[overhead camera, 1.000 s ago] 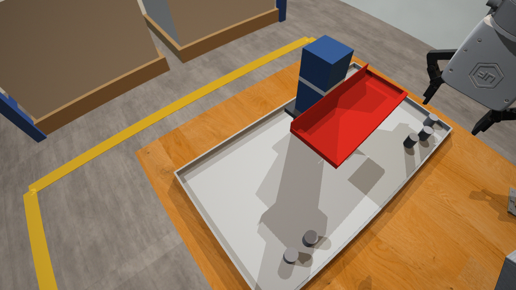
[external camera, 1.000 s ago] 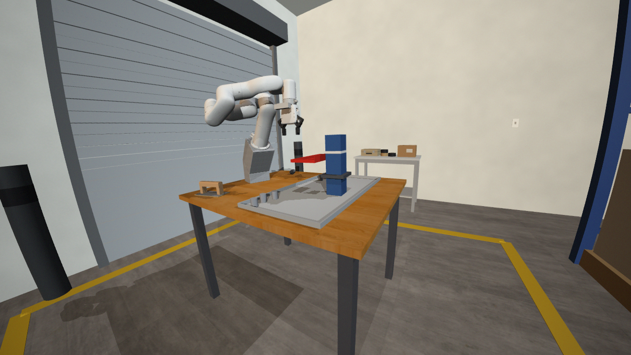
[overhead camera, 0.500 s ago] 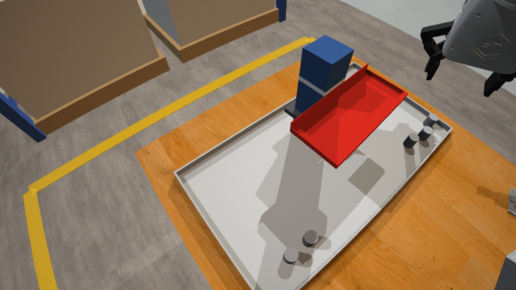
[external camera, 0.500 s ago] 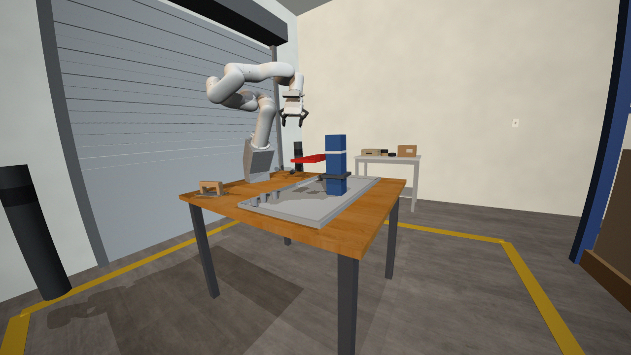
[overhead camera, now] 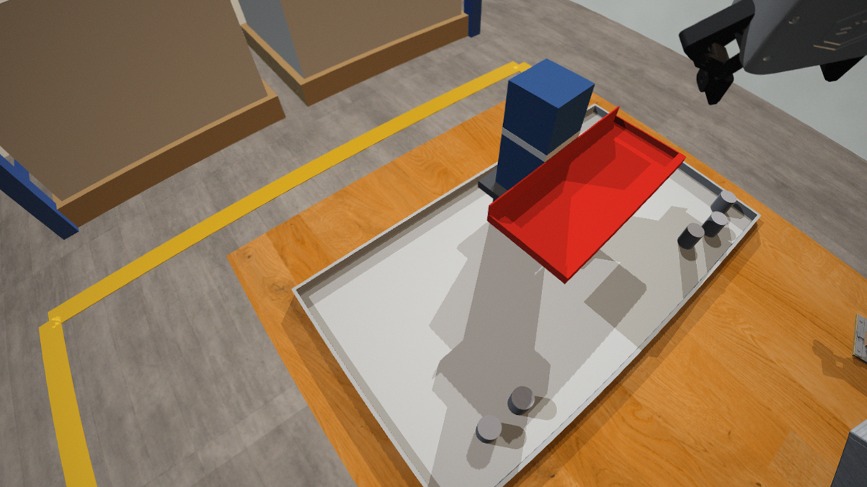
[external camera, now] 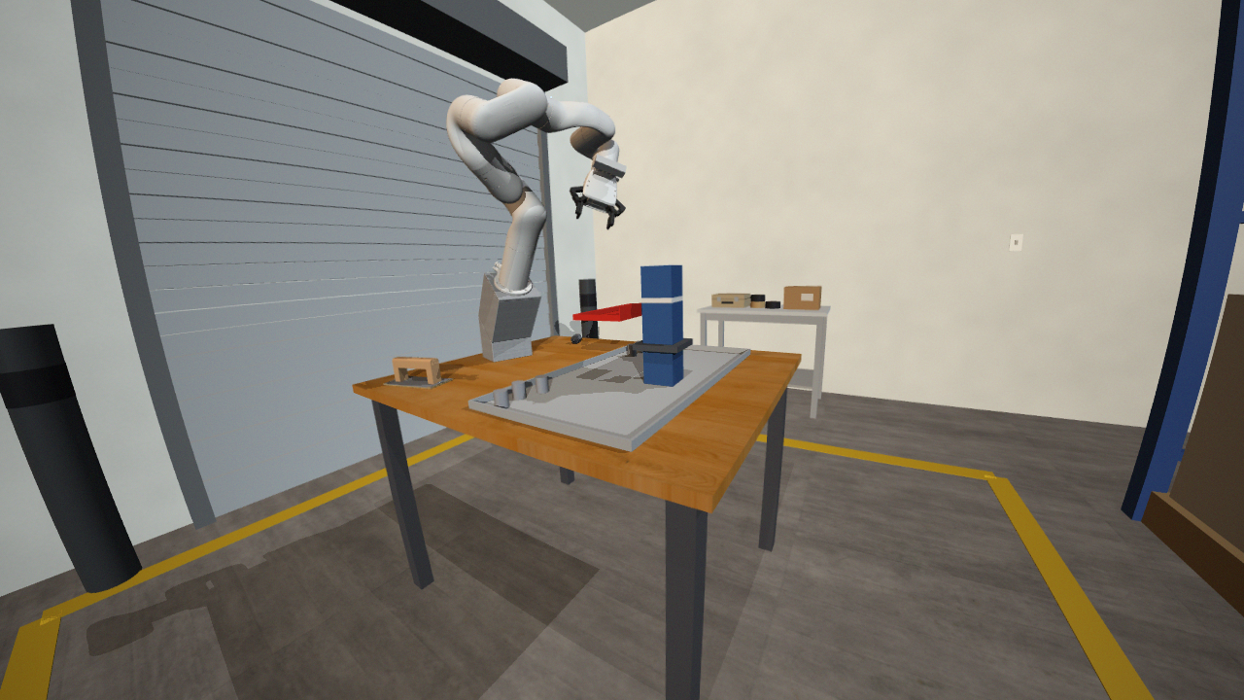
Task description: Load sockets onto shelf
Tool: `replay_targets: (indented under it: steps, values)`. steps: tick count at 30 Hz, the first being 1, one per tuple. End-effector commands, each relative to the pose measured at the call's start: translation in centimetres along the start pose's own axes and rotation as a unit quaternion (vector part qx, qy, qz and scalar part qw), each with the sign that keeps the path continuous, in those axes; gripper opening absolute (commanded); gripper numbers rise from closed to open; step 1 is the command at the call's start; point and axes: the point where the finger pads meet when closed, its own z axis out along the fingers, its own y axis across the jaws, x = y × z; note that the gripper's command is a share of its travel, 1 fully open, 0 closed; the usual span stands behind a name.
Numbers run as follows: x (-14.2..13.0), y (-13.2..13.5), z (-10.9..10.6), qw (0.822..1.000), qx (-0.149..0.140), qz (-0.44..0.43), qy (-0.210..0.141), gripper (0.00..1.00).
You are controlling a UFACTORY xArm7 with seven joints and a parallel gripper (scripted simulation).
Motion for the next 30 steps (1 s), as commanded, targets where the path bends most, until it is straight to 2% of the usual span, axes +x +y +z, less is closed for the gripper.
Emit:
replay_targets:
  steps: [1, 4, 6, 7, 8, 11, 13, 14, 16, 17, 19, 21, 26, 30]
  values:
    - [-1.0, -1.7, -4.2, 0.994, -0.016, -0.093, 0.055, 1.00]
    - [-1.0, -1.7, -4.2, 0.994, -0.016, -0.093, 0.055, 1.00]
    - [-3.0, -2.9, -7.0, 0.982, -0.017, -0.163, 0.091, 1.00]
    - [-3.0, -2.9, -7.0, 0.982, -0.017, -0.163, 0.091, 1.00]
    - [-4.2, -3.3, -8.3, 0.974, -0.017, -0.197, 0.107, 1.00]
    - [-5.5, -3.7, -9.6, 0.965, -0.018, -0.229, 0.122, 1.00]
    - [-8.1, -4.2, -11.6, 0.945, -0.021, -0.289, 0.149, 1.00]
    - [-8.1, -4.2, -11.6, 0.945, -0.021, -0.289, 0.149, 1.00]
    - [-10.6, -4.3, -13.3, 0.924, -0.024, -0.341, 0.172, 1.00]
    - [-10.6, -4.3, -13.3, 0.924, -0.024, -0.341, 0.172, 1.00]
    - [-12.8, -4.2, -14.4, 0.904, -0.028, -0.384, 0.189, 1.00]
    - [-12.8, -4.2, -14.4, 0.904, -0.028, -0.384, 0.189, 1.00]
    - [-16.3, -3.6, -16.0, 0.868, -0.035, -0.447, 0.213, 1.00]
    - [-17.1, -3.4, -16.2, 0.859, -0.038, -0.461, 0.219, 1.00]
